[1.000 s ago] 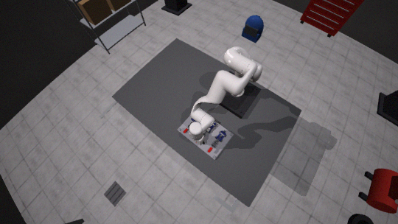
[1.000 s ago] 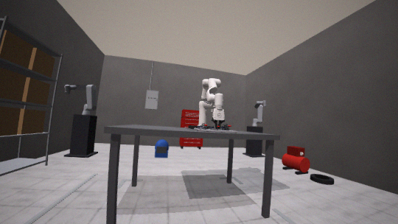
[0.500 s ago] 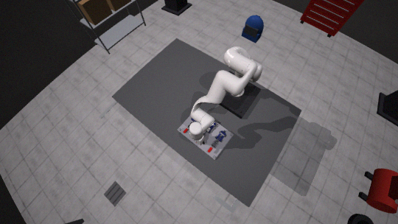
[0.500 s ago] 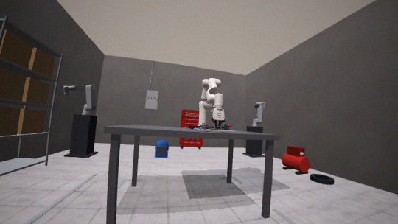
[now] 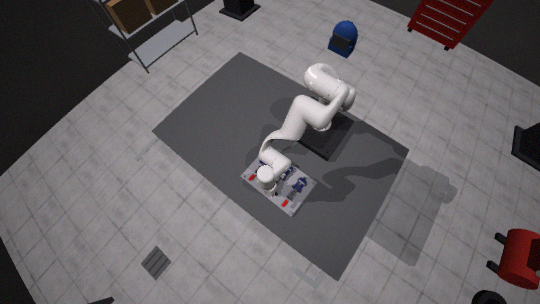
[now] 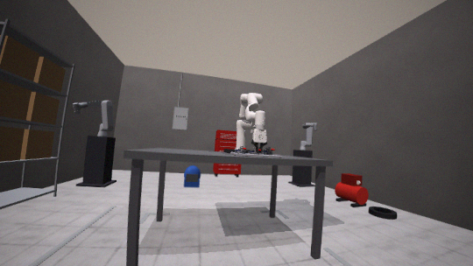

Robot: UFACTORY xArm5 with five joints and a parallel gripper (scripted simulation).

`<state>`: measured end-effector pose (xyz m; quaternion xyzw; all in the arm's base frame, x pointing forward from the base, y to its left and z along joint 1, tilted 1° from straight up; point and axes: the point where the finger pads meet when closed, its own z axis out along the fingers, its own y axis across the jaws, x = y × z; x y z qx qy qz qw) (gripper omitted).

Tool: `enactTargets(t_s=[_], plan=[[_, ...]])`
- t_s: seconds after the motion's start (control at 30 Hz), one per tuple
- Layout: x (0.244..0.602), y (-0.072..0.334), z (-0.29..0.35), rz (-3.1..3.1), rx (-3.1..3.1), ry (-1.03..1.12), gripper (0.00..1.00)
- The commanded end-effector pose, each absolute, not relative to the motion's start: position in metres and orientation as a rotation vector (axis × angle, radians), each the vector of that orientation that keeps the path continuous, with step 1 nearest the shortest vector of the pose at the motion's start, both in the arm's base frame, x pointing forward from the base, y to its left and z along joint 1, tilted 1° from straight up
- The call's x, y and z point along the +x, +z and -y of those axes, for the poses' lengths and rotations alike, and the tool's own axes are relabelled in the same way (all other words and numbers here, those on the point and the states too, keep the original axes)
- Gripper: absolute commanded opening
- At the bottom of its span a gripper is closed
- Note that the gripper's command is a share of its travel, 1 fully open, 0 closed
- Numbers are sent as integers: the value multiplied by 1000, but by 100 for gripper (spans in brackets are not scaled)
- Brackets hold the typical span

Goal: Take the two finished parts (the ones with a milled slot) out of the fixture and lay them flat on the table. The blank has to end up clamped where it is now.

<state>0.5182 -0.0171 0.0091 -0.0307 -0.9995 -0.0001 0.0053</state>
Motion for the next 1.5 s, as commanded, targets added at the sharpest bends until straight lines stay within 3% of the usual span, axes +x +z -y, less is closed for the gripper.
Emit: enactTargets(t_s=[0.0, 1.47], plan=[[520, 12, 18, 3134, -97, 0, 0], [505, 33, 16, 3134, -97, 0, 0]])
